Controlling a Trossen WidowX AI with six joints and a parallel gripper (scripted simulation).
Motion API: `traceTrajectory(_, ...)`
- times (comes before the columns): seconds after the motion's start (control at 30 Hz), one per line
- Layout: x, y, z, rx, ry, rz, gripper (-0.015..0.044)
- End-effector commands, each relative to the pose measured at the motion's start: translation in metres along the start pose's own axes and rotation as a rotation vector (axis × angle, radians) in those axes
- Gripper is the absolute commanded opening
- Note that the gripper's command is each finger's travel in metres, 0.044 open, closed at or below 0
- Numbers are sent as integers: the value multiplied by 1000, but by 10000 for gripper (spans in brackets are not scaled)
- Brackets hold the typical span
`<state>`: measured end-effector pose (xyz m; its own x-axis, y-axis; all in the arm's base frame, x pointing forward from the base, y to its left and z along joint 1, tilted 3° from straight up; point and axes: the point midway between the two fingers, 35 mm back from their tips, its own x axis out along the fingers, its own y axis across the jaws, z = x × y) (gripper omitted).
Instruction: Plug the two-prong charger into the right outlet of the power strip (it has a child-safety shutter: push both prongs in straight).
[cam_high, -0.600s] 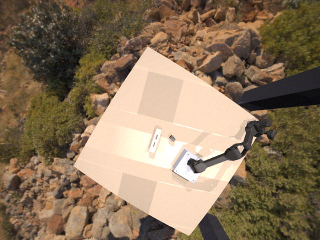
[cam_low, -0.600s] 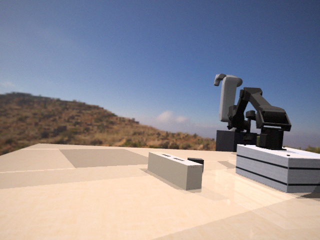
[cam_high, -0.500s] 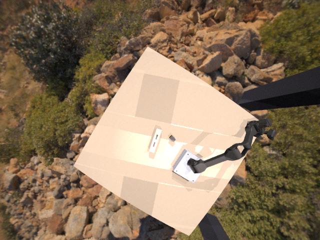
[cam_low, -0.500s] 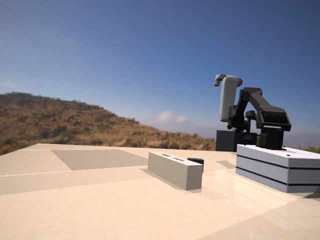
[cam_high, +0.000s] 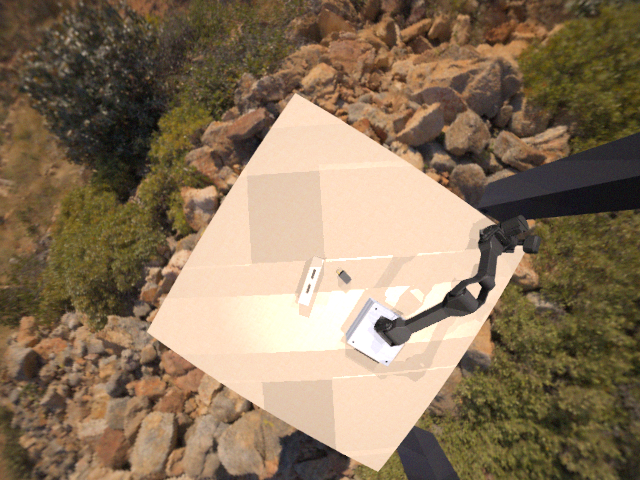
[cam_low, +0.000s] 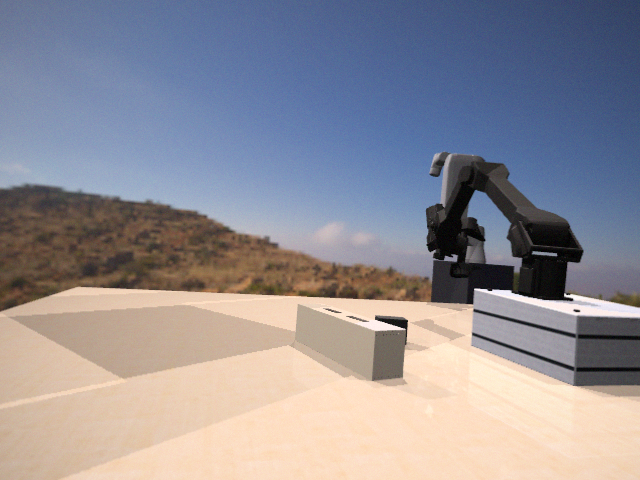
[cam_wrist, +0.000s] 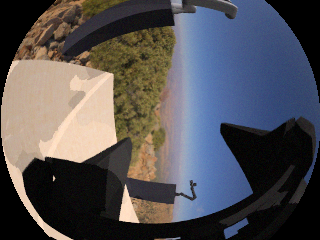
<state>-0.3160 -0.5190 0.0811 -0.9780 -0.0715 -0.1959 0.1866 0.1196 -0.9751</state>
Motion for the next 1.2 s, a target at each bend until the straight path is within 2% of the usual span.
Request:
traceTrajectory(0.0,-27,6,15,-11,-80,29,440)
traceTrajectory(0.6,-161,39,59,-58,-410,173,440)
traceTrajectory(1.17,-289,78,54,-142,-669,356,440)
